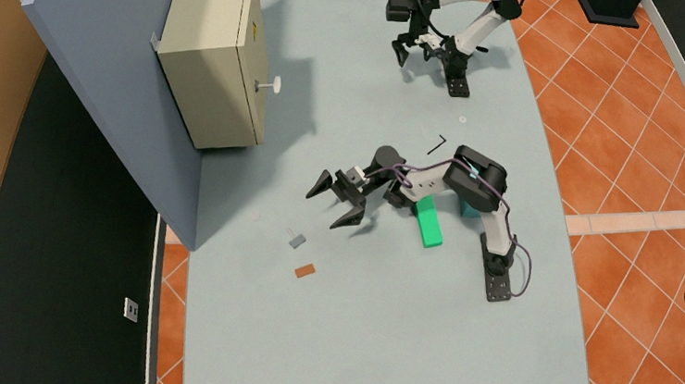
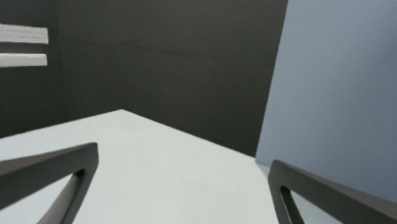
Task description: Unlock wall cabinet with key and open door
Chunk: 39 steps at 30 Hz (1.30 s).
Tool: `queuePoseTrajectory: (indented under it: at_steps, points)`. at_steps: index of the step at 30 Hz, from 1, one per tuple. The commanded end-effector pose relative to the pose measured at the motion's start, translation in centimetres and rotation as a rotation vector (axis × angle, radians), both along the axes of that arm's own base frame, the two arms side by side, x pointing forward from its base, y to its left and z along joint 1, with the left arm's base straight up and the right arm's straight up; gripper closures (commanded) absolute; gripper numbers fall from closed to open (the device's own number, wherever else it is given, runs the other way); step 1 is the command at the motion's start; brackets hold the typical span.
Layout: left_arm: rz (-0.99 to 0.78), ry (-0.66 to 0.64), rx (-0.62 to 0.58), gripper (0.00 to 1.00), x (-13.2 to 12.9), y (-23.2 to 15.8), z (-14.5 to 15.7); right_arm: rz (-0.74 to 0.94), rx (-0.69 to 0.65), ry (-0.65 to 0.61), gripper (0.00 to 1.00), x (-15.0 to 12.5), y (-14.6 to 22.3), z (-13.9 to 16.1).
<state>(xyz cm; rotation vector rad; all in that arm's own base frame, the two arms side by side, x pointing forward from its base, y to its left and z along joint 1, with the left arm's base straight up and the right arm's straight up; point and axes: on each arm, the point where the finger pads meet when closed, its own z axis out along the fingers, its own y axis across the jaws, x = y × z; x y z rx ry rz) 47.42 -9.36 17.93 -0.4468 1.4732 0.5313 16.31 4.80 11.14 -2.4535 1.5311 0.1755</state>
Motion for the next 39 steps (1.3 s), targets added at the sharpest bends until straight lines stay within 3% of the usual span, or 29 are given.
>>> queuePoseTrajectory:
  at_steps: [1,18,23,39]
  points:
    - [-0.001,-0.013,-0.007,0.0,0.0,0.0,0.5,-0.001,0.002,-0.011,0.0,0.2,0.0,0.2]
    - [-0.001,-0.013,-0.007,0.0,0.0,0.0,0.5,-0.001,0.002,-0.011,0.0,0.2,0.0,0.2]
    - [-0.077,0.023,-0.003,0.0,-0.4,-0.8,0.7,-0.001,0.002,-0.011,0.0,0.2,0.0,0.2]
    - [-0.404,0.174,0.006,0.0,-8.0,-1.8,5.2,-0.001,0.002,-0.011,0.0,0.2,0.0,0.2]
